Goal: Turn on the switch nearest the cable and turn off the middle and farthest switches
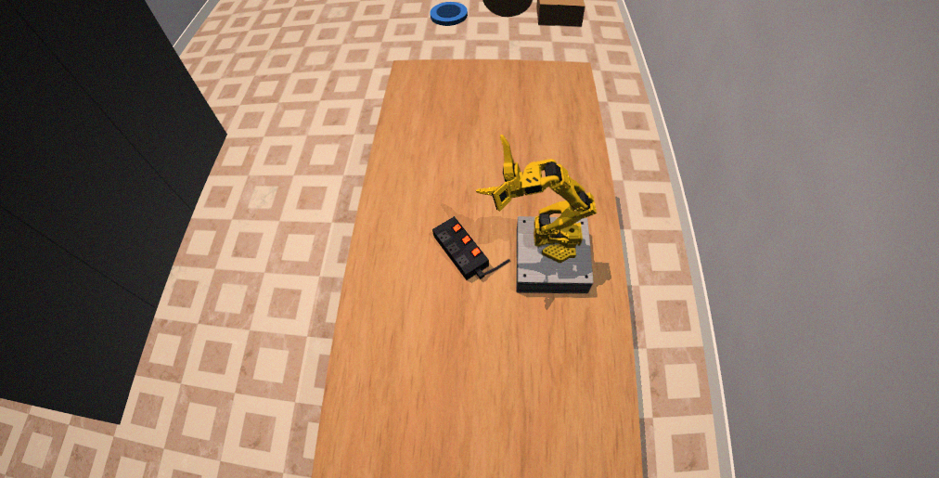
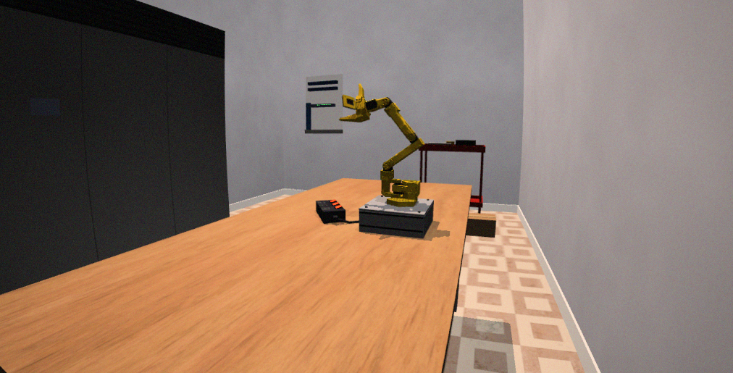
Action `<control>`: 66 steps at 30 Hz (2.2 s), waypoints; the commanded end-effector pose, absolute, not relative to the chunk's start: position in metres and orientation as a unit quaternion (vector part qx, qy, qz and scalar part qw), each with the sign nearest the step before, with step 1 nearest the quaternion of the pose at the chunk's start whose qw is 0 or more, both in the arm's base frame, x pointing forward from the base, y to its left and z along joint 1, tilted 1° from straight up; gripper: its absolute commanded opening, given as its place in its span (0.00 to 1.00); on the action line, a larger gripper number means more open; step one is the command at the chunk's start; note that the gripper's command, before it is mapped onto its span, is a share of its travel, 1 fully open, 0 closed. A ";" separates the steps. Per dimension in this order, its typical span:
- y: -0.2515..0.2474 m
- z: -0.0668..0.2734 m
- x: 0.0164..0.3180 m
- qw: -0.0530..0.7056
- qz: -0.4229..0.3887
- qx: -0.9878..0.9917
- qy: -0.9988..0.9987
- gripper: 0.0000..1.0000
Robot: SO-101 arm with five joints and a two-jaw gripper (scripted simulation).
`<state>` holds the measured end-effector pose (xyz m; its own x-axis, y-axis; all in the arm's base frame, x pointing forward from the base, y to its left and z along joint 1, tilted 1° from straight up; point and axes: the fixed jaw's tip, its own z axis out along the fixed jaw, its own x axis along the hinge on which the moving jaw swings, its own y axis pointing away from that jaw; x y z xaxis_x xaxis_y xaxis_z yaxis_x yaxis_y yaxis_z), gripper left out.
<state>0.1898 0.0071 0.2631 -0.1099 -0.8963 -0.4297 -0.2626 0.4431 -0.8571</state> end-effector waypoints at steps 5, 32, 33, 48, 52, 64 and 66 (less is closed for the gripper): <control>0.007 0.263 0.190 0.513 -0.309 -0.427 0.678 1.00; 0.007 0.263 0.190 0.513 -0.309 -0.427 0.678 1.00; 0.007 0.263 0.190 0.513 -0.309 -0.427 0.678 1.00; 0.007 0.260 0.192 0.507 -0.298 -0.424 0.689 0.00; 0.008 0.247 0.200 0.481 -0.259 -0.412 0.729 0.00; 0.011 0.186 0.221 0.327 -0.108 -0.315 0.884 0.00; 0.012 0.175 0.222 0.295 -0.088 -0.293 0.905 0.00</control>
<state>0.2178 0.0101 0.1913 -0.5376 -0.6518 -0.5349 -0.4740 0.7582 -0.4476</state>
